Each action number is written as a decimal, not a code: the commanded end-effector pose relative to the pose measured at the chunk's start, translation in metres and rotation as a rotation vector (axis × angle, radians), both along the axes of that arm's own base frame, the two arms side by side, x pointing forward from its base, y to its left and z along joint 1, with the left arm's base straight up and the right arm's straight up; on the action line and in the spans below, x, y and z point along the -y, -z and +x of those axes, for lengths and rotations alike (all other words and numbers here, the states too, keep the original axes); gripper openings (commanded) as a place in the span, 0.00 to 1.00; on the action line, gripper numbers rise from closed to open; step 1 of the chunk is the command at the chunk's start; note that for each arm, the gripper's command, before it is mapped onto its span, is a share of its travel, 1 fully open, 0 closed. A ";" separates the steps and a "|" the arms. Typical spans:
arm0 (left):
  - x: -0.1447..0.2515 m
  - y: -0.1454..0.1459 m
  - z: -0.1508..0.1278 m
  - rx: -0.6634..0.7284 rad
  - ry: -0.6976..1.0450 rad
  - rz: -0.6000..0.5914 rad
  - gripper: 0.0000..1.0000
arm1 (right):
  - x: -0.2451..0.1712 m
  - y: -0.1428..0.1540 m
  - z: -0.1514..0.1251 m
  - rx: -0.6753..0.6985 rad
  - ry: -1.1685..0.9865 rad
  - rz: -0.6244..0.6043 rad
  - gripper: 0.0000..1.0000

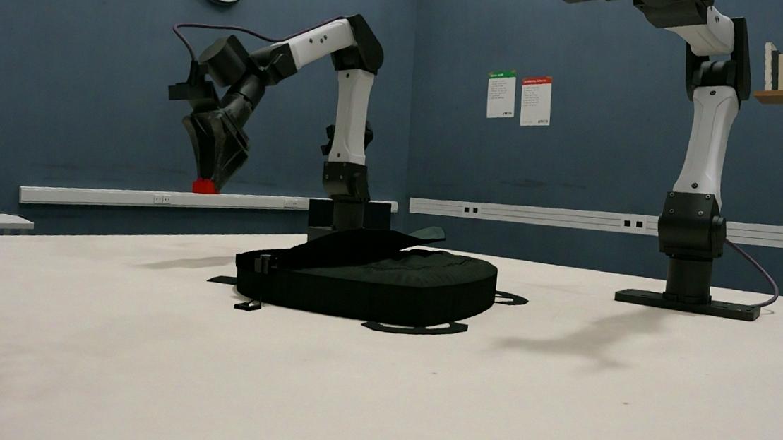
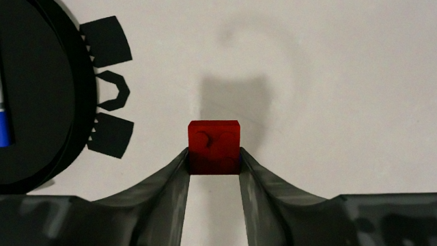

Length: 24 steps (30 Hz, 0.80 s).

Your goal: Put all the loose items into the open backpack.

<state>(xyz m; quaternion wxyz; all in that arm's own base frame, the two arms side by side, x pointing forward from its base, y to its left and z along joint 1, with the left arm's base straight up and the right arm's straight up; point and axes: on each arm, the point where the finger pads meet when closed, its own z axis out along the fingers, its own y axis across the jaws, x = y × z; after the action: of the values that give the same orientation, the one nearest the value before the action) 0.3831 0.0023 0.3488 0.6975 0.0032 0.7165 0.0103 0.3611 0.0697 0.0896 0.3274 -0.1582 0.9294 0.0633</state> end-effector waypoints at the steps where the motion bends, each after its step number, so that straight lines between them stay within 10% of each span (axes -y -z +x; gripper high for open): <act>1: 0.000 -0.007 -0.001 0.018 -0.001 -0.002 0.90 | -0.030 -0.027 0.011 0.090 0.067 0.012 0.27; 24: 0.000 -0.007 -0.001 0.018 -0.001 -0.002 0.90 | -0.199 0.001 -0.027 0.028 0.027 -0.009 0.27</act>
<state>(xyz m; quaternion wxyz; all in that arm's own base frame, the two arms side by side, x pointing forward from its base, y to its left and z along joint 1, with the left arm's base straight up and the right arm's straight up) 0.3831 0.0023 0.3488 0.6975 0.0032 0.7165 0.0103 0.3234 0.2730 0.0837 0.3315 -0.1837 0.9229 0.0675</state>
